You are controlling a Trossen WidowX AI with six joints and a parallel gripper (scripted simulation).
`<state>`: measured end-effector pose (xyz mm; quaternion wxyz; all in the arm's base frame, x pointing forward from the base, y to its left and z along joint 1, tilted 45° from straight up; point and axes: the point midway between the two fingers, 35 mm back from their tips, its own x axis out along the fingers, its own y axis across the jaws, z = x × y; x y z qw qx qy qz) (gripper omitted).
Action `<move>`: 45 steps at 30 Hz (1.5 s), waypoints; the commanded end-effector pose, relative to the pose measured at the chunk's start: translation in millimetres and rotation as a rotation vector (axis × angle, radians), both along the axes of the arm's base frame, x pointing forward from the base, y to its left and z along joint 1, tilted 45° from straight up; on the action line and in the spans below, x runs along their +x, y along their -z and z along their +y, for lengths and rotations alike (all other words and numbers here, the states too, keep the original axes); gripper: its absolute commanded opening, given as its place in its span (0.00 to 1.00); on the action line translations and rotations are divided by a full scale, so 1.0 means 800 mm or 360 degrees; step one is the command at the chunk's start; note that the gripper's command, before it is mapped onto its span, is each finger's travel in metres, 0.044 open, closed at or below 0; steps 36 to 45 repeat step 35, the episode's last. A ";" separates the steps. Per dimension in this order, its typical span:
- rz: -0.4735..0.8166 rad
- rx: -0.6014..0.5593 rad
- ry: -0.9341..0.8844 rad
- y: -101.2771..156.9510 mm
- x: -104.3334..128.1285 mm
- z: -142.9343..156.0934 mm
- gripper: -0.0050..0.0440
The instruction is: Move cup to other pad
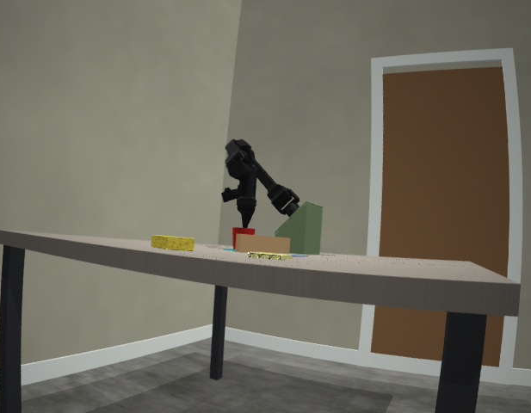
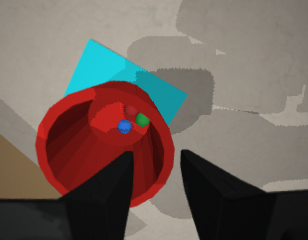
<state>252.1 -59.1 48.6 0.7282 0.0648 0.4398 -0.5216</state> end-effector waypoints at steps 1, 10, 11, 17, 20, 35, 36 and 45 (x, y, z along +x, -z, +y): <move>-0.0042 0.0009 -0.0002 -0.014 0.003 0.011 0.36; -0.0040 0.0004 -0.0003 -0.024 -0.002 0.021 0.36; -0.0022 -0.0005 -0.0007 -0.019 -0.002 0.017 0.41; -0.0022 -0.0005 -0.0007 -0.019 -0.002 0.017 0.71; -0.0022 -0.0005 -0.0007 -0.019 -0.002 0.017 0.75; -0.0039 0.0007 -0.0003 -0.063 -0.010 0.060 1.00; -0.0039 0.0007 -0.0003 -0.063 -0.010 0.060 1.00; -0.0039 0.0007 -0.0003 -0.063 -0.010 0.060 1.00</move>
